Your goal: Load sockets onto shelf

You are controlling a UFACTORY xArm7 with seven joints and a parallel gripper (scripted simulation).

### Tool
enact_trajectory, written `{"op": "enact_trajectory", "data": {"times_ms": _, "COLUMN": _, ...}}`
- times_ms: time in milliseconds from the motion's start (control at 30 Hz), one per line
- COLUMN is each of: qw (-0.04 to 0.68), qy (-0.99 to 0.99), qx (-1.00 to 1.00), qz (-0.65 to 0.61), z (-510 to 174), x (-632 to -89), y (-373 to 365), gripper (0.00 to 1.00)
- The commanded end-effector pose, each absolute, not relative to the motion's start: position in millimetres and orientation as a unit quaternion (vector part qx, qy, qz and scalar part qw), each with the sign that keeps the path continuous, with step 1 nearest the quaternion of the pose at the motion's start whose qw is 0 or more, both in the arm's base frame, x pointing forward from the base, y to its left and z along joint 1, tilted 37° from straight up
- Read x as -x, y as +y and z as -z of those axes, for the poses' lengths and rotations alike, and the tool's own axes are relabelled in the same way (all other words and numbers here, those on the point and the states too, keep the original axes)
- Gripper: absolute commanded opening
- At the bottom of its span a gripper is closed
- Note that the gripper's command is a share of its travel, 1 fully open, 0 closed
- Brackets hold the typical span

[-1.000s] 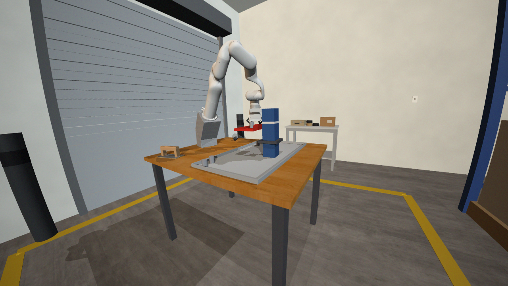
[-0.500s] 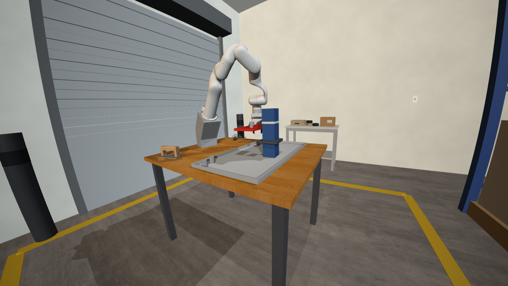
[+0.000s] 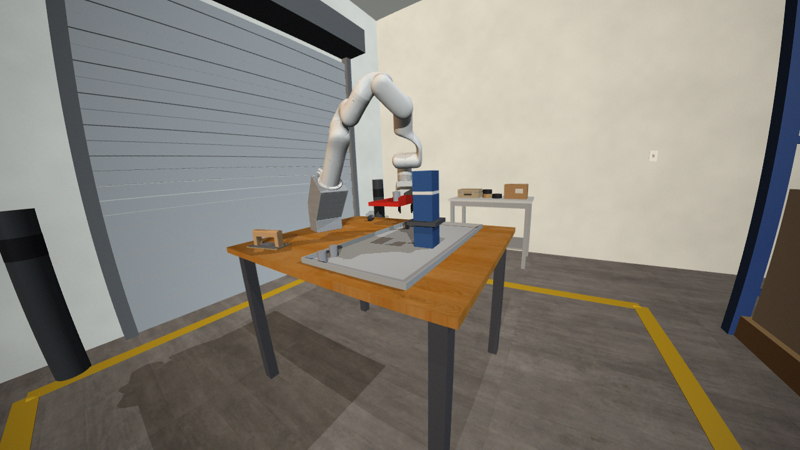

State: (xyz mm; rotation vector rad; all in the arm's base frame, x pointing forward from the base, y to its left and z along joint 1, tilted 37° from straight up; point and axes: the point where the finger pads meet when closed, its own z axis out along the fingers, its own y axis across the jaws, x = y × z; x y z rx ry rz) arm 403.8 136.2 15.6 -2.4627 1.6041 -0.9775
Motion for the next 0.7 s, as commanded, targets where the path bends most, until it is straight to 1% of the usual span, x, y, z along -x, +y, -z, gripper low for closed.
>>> {"op": "enact_trajectory", "data": {"times_ms": 0, "qw": 0.024, "qy": 0.517, "qx": 0.795, "qz": 0.316, "z": -8, "x": -410, "y": 135, "gripper": 0.61}}
{"op": "enact_trajectory", "data": {"times_ms": 667, "qw": 0.024, "qy": 0.517, "qx": 0.795, "qz": 0.316, "z": 9, "x": -421, "y": 129, "gripper": 0.61}}
